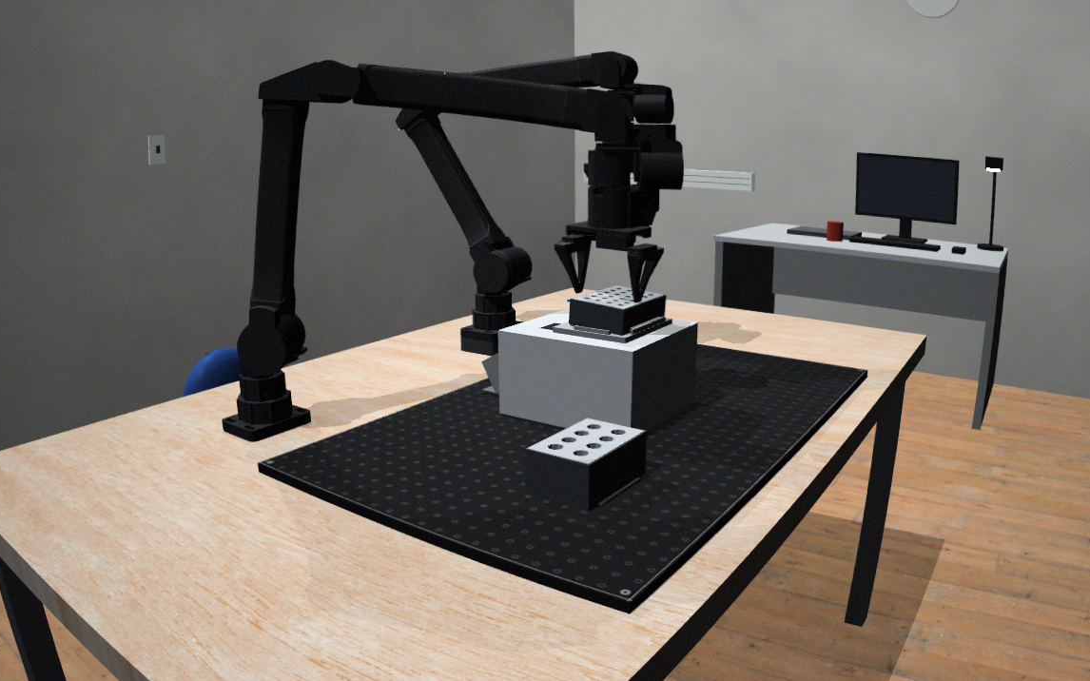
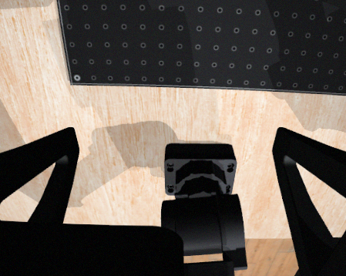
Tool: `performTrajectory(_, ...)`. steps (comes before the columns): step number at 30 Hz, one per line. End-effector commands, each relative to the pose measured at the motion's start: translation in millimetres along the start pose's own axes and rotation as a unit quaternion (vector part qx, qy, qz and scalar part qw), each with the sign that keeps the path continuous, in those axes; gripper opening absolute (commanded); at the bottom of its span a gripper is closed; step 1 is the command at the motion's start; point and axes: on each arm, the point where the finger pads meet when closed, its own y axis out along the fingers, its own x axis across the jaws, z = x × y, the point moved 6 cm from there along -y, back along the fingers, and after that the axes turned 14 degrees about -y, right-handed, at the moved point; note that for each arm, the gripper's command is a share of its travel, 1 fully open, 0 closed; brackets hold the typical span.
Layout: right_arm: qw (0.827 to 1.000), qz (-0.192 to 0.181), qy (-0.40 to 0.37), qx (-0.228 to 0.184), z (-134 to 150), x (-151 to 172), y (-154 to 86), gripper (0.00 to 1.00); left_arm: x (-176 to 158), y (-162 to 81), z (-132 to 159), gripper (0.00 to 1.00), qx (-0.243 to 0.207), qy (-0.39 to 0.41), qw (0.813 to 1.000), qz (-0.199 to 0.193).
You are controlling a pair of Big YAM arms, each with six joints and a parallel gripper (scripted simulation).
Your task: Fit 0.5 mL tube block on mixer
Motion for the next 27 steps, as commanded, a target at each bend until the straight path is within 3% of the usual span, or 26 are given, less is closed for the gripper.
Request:
performTrajectory(1,1.0,0.021,0.006,-0.006,-0.7,-9.8,-10.8,1.0,2.9,0.9,-0.7,1.0,0.002,-0.008,1.0,-0.001)
performTrajectory(6,1.0,0.021,0.006,-0.006,-0.7,-9.8,-10.8,1.0,3.0,1.0,-0.7,1.0,0.002,-0.008,1.0,-0.001)
performTrajectory(7,1.0,-0.03,-0.002,0.006,-4.0,-21.5,5.9,1.0,3.0,1.0,-0.6,1.0,0.002,-0.008,1.0,-0.001)
performTrajectory(8,1.0,0.017,0.003,-0.009,-1.6,-14.7,-27.2,1.0,3.0,1.1,-0.6,1.0,0.002,-0.008,1.0,-0.001)
performTrajectory(19,1.0,-0.016,-0.011,0.003,-8.4,-8.3,-5.2,1.0,3.1,1.3,-0.4,1.0,0.003,-0.009,1.0,-0.001)
performTrajectory(27,1.0,-0.028,-0.004,0.006,-2.6,-9.5,-4.4,1.0,3.1,1.5,-0.2,1.0,0.003,-0.009,1.0,-0.001)
